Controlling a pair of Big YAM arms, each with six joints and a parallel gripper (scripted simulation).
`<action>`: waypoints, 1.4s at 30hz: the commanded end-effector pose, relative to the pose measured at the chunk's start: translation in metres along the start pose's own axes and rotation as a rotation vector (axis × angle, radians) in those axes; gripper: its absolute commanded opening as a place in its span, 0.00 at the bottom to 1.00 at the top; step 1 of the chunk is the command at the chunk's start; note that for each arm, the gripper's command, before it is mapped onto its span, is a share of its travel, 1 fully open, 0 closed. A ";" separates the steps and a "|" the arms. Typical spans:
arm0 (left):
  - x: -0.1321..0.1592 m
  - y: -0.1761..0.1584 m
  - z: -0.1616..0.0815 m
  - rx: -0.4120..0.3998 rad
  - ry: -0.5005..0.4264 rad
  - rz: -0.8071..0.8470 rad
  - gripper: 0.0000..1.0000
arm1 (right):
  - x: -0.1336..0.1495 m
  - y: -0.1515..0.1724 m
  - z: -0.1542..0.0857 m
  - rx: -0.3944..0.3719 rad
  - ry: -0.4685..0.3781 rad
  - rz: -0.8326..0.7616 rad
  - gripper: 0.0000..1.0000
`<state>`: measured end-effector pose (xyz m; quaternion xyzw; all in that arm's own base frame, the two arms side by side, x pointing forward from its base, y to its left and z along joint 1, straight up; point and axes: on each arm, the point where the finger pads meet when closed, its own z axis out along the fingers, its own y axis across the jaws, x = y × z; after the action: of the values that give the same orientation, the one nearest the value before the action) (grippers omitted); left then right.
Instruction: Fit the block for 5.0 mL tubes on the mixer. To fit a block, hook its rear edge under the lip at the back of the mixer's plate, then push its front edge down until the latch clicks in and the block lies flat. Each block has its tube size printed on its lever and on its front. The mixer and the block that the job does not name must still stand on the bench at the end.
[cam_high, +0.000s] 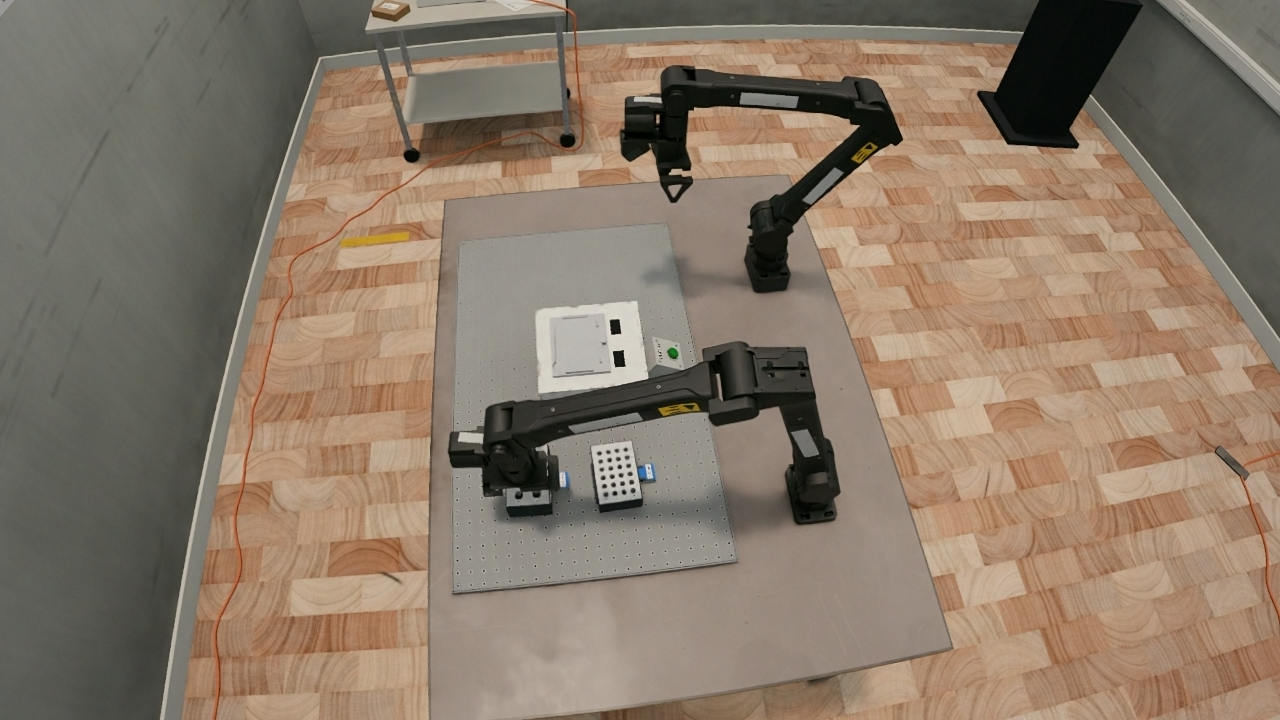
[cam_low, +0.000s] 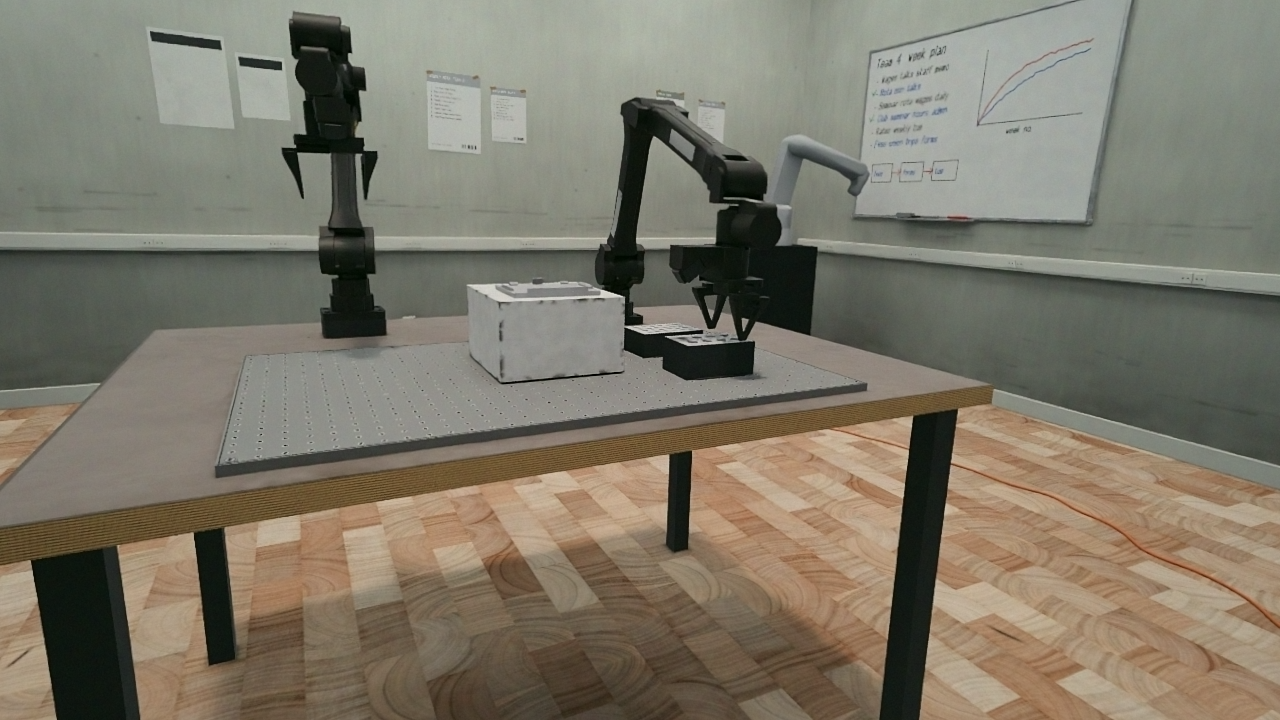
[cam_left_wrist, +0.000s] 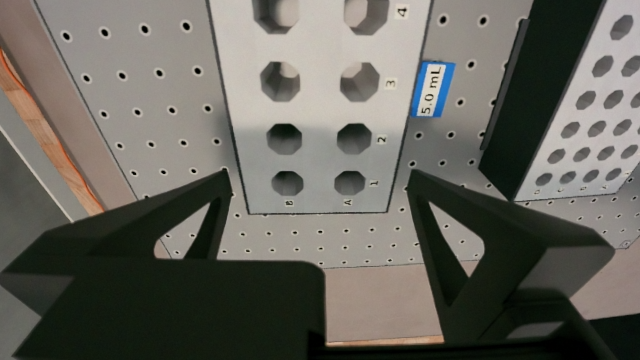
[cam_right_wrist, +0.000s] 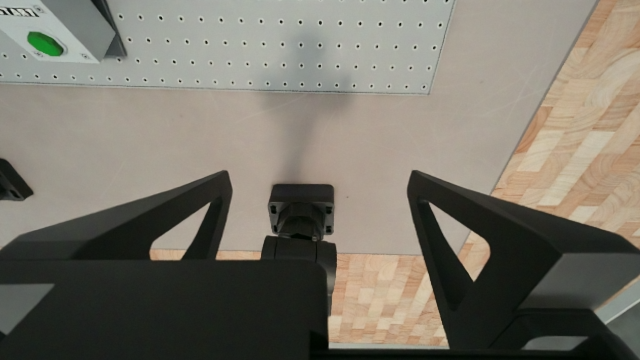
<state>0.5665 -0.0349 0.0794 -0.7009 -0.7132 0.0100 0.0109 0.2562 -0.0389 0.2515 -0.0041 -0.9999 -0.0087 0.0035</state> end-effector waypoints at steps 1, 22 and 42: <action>-0.006 0.004 0.012 0.003 0.004 0.008 1.00 | -0.003 -0.003 -0.009 0.003 -0.010 0.004 1.00; -0.006 0.001 0.021 0.006 0.004 0.006 1.00 | 0.001 -0.003 -0.003 0.000 0.007 0.005 1.00; -0.006 -0.003 0.026 0.014 0.004 0.004 1.00 | -0.008 -0.004 -0.019 0.006 -0.034 0.004 1.00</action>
<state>0.5670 -0.0349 0.0555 -0.7008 -0.7131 0.0117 0.0128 0.2553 -0.0387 0.2500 -0.0041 -0.9999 -0.0090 0.0053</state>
